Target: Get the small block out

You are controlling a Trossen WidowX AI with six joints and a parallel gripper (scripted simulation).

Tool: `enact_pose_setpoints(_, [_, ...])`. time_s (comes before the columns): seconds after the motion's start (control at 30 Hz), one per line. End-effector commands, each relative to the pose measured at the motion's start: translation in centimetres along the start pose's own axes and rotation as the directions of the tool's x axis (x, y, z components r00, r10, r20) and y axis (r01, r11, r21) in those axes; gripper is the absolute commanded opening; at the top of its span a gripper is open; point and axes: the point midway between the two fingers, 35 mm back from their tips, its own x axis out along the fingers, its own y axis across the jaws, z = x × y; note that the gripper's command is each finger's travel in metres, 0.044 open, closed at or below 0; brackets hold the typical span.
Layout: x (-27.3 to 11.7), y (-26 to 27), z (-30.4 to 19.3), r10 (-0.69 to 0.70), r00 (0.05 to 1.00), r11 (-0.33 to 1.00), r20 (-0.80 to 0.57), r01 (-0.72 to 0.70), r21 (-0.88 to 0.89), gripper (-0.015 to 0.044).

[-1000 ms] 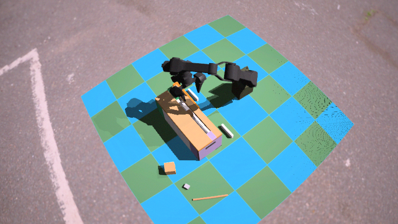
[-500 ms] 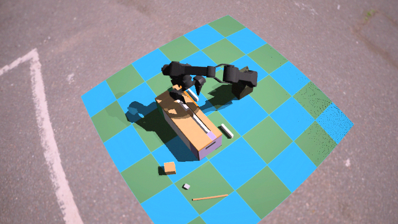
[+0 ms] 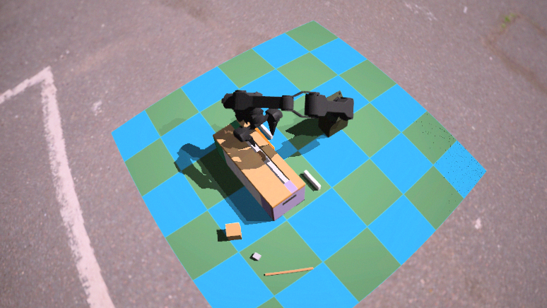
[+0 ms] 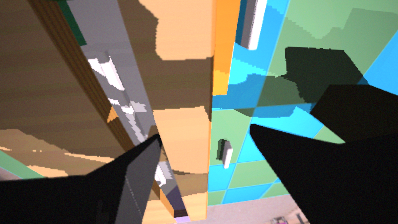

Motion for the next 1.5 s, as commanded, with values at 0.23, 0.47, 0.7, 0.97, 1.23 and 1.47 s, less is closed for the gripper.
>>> enact_pose_setpoints(0.23, [2.0,-0.1,0.7,-0.006,1.000,1.000,-0.015,0.006,0.009,0.0400])
enact_pose_setpoints(0.47, [2.9,-0.2,1.0,-0.010,1.000,1.000,-0.021,0.010,0.010,0.0400])
enact_pose_setpoints(0.7, [2.6,-0.1,0.2,-0.009,1.000,1.000,-0.014,0.009,0.004,0.0400])
enact_pose_setpoints(0.97, [3.1,-0.1,-1.0,-0.010,1.000,1.000,-0.016,0.010,0.005,0.0400])
enact_pose_setpoints(1.23, [3.5,-0.1,-2.2,-0.010,1.000,1.000,-0.017,0.010,0.005,0.0400])
enact_pose_setpoints(1.47, [3.8,-0.1,-3.3,-0.010,1.000,1.000,-0.017,0.010,0.005,0.0400])
